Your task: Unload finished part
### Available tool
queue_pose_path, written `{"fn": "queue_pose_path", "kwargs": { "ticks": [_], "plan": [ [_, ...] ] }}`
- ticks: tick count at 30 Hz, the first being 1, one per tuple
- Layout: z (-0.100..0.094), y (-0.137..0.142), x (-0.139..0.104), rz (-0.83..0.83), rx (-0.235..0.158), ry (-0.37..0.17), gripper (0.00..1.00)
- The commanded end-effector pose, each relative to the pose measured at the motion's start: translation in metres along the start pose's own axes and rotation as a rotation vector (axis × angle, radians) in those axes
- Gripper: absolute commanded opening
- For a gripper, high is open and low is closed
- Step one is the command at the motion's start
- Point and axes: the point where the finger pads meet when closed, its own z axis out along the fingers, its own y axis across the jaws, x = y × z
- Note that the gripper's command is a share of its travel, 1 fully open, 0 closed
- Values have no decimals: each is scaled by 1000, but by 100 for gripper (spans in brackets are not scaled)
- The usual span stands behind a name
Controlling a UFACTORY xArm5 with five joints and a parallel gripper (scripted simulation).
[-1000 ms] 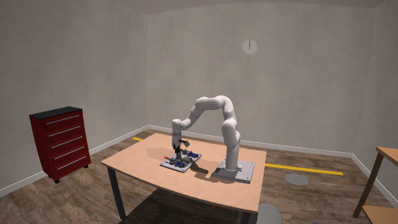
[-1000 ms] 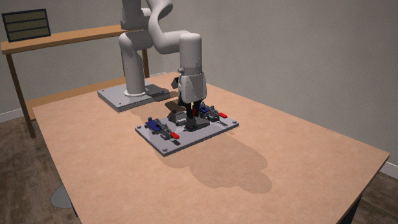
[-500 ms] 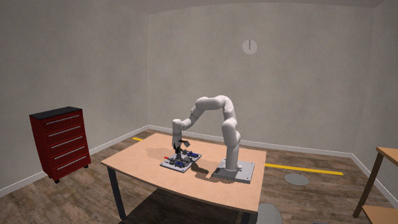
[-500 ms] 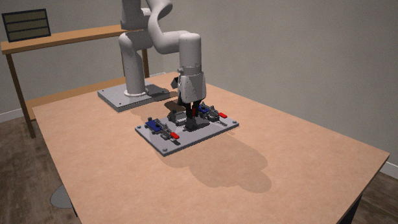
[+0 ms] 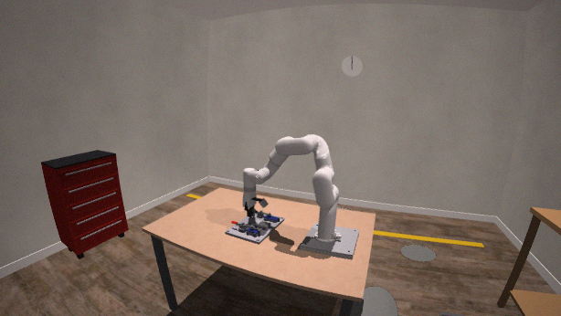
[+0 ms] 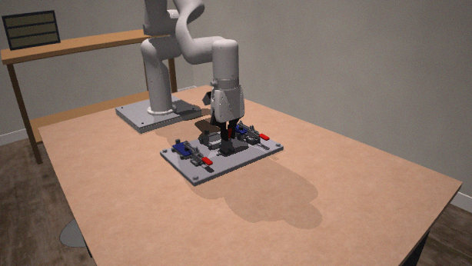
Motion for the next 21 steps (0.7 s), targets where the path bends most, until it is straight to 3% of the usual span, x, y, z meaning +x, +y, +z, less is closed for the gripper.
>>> {"fn": "queue_pose_path", "kwargs": {
  "ticks": [1, 21],
  "plan": [
    [-1, 0, 0, 0, 0, -1, 0],
    [0, 0, 3, 0, 0, -1, 0]
  ]
}}
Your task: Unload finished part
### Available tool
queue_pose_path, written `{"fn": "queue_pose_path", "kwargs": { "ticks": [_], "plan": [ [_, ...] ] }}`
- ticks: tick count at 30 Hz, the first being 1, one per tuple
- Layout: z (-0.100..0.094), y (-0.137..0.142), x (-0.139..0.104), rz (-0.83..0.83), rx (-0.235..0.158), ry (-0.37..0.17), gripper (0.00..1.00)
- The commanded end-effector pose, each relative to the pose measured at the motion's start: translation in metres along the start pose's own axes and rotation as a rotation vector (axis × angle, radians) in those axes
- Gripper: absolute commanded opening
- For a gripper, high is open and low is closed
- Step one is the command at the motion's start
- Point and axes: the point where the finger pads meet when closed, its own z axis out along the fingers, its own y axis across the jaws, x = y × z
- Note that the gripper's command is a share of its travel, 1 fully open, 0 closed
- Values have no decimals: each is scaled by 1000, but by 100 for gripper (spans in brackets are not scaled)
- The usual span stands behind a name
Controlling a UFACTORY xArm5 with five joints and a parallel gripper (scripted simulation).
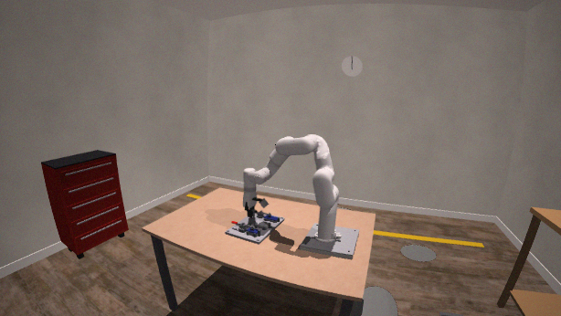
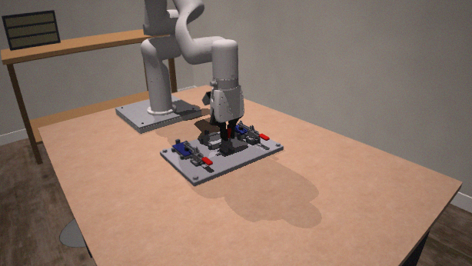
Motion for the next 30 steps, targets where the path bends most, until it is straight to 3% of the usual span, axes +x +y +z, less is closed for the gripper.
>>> {"fn": "queue_pose_path", "kwargs": {
  "ticks": [1, 23, 24, 30],
  "plan": [
    [-1, 0, 1, 0, 0, -3, 0],
    [-1, 0, 1, 0, 0, -4, 0],
    [-1, 0, 1, 0, 0, -4, 47],
    [-2, 0, 1, 0, 0, -5, 47]
  ]
}}
